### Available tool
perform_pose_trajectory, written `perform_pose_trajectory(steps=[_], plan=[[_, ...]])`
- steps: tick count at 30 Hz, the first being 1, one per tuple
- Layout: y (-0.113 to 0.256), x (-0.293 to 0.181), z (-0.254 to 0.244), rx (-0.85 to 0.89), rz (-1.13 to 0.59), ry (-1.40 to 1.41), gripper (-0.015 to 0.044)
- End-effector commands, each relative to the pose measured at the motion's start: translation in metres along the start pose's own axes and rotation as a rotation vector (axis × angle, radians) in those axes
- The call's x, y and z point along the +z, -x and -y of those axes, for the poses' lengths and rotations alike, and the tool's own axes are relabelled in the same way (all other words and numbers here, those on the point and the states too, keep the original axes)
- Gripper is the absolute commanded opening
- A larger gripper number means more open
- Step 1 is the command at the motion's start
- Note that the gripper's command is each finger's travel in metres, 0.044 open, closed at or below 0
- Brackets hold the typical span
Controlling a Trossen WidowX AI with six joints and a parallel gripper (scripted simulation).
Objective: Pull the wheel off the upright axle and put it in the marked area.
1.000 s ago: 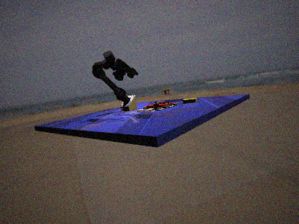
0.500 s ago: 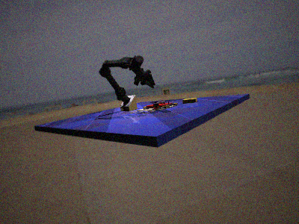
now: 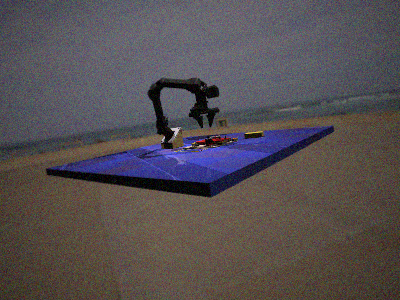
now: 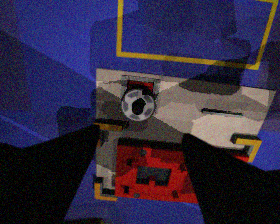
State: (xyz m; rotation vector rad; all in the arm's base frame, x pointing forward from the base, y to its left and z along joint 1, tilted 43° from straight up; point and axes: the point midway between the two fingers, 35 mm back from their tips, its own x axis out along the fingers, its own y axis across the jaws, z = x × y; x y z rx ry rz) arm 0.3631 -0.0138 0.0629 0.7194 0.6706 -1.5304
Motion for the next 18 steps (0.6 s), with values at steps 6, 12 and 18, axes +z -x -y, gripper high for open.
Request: perform_pose_trajectory(steps=[6, 12, 18], plan=[[-0.002, -0.004, -0.003, -0.019, 0.045, 0.027, 0.03], [-0.009, -0.005, -0.004, -0.019, 0.045, 0.027, 0.03], [-0.043, -0.004, -0.005, -0.018, 0.045, 0.027, 0.03]])
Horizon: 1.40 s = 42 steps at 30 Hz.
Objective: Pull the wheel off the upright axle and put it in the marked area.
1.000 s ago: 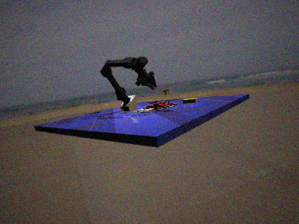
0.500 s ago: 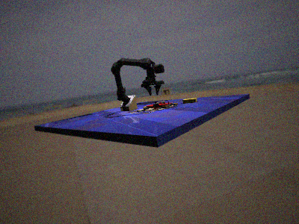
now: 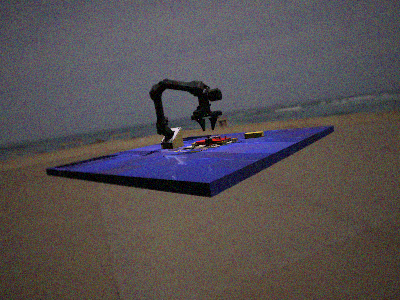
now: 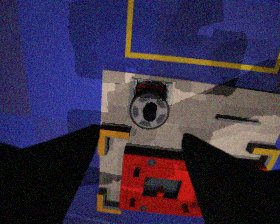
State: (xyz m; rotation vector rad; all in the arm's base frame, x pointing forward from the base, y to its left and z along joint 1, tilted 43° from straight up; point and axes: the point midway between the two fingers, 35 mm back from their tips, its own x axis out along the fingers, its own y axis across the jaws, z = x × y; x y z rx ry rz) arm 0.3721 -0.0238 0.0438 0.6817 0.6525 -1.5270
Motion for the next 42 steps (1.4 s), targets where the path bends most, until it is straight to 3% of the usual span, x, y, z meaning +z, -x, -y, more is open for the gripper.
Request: perform_pose_trajectory(steps=[1, 6, 11, 13, 25, 32, 42], plan=[[-0.029, 0.001, 0.005, -0.025, 0.01, 0.013, 0.03], [-0.055, 0.004, 0.007, -0.025, 0.013, 0.012, 0.03], [-0.056, 0.004, 0.007, -0.025, 0.013, 0.012, 0.03], [-0.054, 0.005, 0.004, -0.022, 0.008, 0.0, 0.0247], [-0.054, 0.005, 0.004, -0.022, 0.008, 0.0, 0.0168], [-0.052, 0.005, 0.004, -0.023, 0.008, 0.0, 0.0], [-0.049, 0.005, 0.004, -0.023, 0.008, 0.001, 0.0]])
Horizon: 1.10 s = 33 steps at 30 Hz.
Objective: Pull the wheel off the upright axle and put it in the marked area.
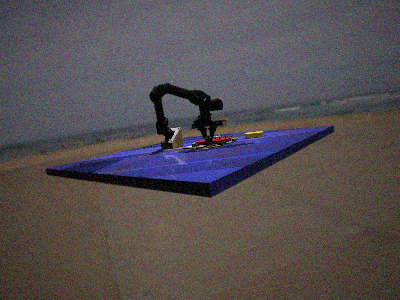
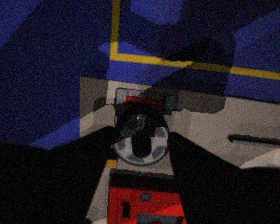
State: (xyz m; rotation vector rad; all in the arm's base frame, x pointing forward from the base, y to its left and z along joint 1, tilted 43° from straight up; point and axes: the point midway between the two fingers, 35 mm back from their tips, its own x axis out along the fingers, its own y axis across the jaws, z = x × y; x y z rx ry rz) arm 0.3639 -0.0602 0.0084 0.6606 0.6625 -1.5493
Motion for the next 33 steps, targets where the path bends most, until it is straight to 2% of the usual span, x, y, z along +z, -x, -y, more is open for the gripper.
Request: perform_pose_trajectory(steps=[1, 33], plan=[[0.002, 0.001, -0.001, 0.003, -0.002, -0.008, 0.0], [0.013, 0.0, -0.002, 0.002, -0.001, -0.004, 0.0]])
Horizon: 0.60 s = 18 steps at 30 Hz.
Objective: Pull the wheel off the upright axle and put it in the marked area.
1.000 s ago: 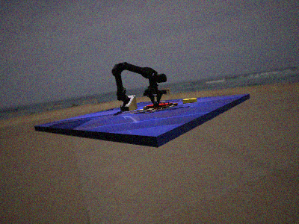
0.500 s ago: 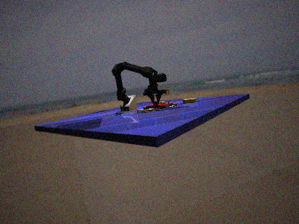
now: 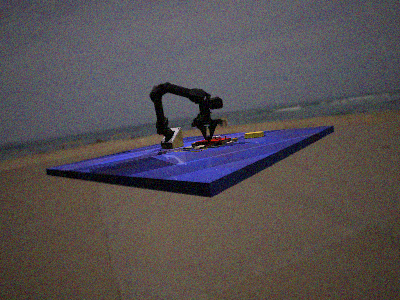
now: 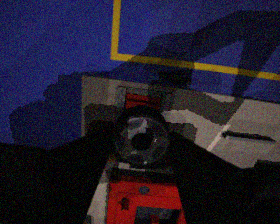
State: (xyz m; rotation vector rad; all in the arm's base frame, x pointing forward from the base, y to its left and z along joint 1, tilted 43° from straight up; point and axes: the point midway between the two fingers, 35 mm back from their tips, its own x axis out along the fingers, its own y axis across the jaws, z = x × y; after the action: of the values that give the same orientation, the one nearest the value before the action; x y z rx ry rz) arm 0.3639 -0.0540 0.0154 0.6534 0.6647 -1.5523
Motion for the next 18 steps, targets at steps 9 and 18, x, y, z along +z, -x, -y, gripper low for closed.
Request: perform_pose_trajectory(steps=[9, 18], plan=[[0.0063, 0.0002, -0.0022, 0.006, -0.004, -0.007, 0.0], [0.0093, 0.0001, -0.0022, 0.006, -0.004, -0.006, 0.0]])
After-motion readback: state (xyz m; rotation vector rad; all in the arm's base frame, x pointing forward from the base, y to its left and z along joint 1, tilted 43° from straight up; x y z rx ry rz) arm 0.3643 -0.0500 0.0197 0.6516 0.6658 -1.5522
